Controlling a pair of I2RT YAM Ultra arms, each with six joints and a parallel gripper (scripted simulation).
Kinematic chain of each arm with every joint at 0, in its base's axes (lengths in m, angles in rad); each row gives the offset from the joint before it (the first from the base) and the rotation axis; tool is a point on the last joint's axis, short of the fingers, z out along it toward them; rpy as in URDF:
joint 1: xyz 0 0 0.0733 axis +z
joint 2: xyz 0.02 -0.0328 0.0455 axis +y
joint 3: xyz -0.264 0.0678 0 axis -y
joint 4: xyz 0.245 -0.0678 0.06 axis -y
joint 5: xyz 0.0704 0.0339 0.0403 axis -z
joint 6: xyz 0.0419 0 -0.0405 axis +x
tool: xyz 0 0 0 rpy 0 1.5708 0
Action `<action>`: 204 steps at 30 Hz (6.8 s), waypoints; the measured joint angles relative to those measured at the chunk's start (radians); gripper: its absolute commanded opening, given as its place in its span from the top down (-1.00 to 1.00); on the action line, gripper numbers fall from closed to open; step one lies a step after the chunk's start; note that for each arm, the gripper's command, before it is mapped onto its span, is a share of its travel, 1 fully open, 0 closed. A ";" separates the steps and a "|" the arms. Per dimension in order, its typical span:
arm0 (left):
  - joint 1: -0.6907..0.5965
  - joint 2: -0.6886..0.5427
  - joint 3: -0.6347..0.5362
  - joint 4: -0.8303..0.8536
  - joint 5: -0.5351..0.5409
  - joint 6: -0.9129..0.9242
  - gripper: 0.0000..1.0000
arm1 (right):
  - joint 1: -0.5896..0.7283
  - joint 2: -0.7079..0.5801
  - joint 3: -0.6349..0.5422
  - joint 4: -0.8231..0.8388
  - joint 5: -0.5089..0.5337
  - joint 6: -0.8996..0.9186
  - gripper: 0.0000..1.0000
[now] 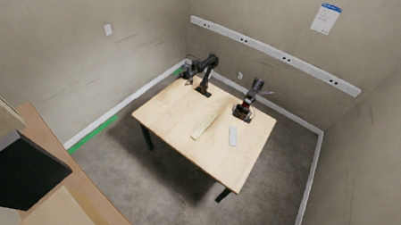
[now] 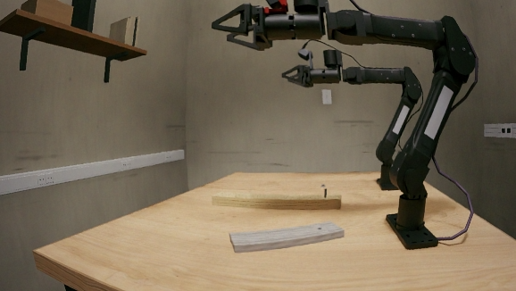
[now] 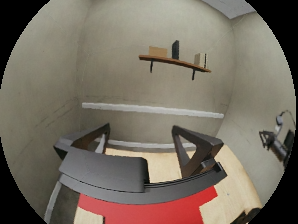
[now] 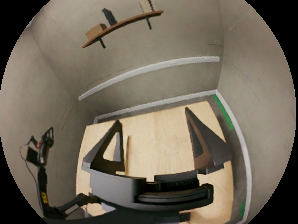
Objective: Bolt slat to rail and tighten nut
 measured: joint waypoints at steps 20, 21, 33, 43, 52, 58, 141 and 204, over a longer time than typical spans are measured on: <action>-0.016 0.021 -0.066 -0.173 0.000 -0.086 -1.00 | 0.000 0.000 0.000 0.000 0.000 0.000 -1.00; -0.018 0.023 -0.068 -0.182 0.000 -0.091 -1.00 | 0.000 0.000 0.000 0.000 0.000 0.000 -1.00; -0.031 0.045 -0.103 -0.314 0.000 -0.154 -1.00 | 0.000 0.000 0.000 0.000 0.000 0.000 -1.00; -0.041 0.060 -0.126 -0.412 0.000 -0.202 -1.00 | 0.000 0.000 0.000 0.000 0.000 0.000 -1.00; -0.050 0.079 -0.154 -0.515 0.000 -0.249 -1.00 | 0.000 0.000 0.000 0.000 0.000 0.000 -1.00; -0.056 0.088 -0.167 -0.574 0.000 -0.280 -1.00 | 0.000 0.000 0.000 0.000 0.000 0.000 -1.00; -0.104 0.193 -0.357 -1.030 0.002 -0.525 -1.00 | 0.000 0.000 0.000 0.000 0.000 0.000 -1.00; -0.104 0.249 -0.462 -0.861 0.002 -0.525 -0.45 | 0.000 0.000 0.000 0.000 0.000 0.000 -1.00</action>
